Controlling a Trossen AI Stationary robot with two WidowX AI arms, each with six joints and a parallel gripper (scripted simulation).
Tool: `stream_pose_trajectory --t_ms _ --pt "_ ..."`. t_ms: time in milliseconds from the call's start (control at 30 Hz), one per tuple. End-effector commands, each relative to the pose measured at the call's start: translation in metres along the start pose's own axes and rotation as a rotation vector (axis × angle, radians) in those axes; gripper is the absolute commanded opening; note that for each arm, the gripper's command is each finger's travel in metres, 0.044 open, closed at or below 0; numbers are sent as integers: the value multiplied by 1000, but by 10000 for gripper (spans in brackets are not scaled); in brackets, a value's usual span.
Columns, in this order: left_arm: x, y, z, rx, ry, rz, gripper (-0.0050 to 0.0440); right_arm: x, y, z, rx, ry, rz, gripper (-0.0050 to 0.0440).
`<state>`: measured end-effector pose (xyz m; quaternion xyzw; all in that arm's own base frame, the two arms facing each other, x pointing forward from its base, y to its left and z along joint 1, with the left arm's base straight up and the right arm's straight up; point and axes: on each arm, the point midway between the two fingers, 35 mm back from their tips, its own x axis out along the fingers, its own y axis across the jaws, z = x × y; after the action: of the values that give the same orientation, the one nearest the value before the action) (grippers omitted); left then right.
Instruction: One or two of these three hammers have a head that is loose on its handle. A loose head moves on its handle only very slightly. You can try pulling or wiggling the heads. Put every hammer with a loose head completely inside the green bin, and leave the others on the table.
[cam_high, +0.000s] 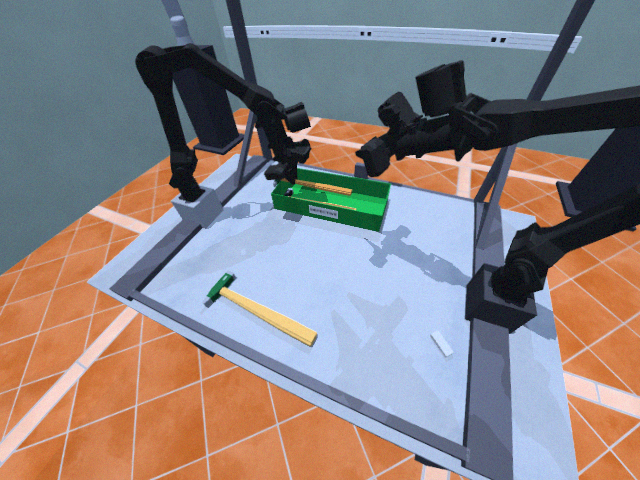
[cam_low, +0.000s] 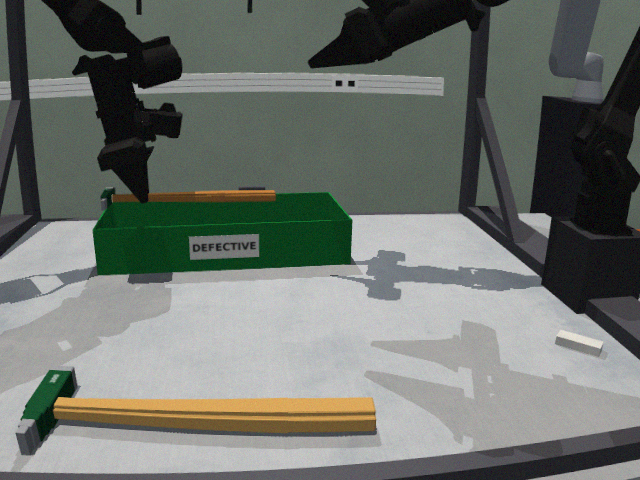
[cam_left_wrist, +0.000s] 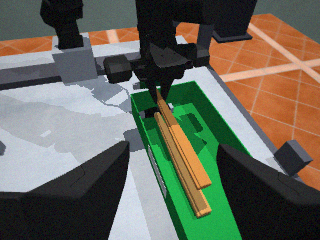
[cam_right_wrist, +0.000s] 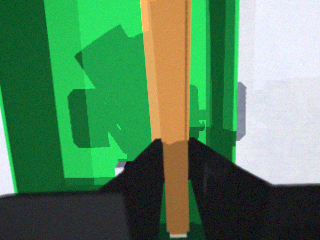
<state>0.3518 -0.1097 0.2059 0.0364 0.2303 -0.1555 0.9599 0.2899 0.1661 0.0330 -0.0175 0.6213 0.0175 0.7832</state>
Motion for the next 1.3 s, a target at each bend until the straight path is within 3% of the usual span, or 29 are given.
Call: stream_pose_trajectory --t_ms 0,400,867,1267 --pt "-8 -10 11 -10 -42 17 233 -14 8 13 15 -52 19 24" --pt "-7 -9 13 -7 -40 17 233 -7 7 11 13 -39 12 24" --pt "1 -4 4 8 -9 0 233 51 5 -5 11 -24 4 24" --pt "6 2 0 20 8 -20 233 65 7 -3 13 -40 13 24"
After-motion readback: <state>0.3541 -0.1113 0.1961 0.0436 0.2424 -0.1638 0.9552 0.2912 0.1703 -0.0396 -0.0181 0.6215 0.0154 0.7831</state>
